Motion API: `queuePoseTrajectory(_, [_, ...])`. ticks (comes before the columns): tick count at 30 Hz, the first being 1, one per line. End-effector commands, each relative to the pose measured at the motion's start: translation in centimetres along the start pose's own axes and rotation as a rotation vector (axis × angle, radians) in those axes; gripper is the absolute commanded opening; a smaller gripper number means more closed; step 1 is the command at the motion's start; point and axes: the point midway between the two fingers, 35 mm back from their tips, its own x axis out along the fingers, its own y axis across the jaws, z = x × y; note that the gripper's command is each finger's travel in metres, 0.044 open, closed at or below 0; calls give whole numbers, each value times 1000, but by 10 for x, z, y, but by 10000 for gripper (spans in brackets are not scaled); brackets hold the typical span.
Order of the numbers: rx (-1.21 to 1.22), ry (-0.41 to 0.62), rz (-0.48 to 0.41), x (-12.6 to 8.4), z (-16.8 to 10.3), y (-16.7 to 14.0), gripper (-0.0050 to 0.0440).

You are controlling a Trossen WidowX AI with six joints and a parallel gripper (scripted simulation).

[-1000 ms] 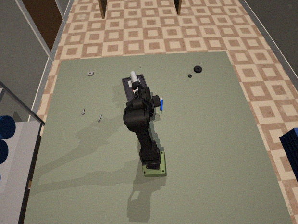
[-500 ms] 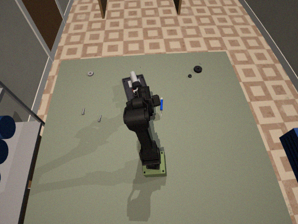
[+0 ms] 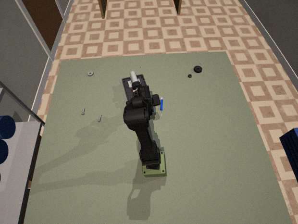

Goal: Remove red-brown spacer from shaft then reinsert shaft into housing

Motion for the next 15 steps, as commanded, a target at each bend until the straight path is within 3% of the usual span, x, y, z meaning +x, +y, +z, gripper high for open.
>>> queuePoseTrajectory(1, [-4,-39,-3,0,18,-1,-50])
queuePoseTrajectory(15, [-4,-40,-3,3,20,-1,-50])
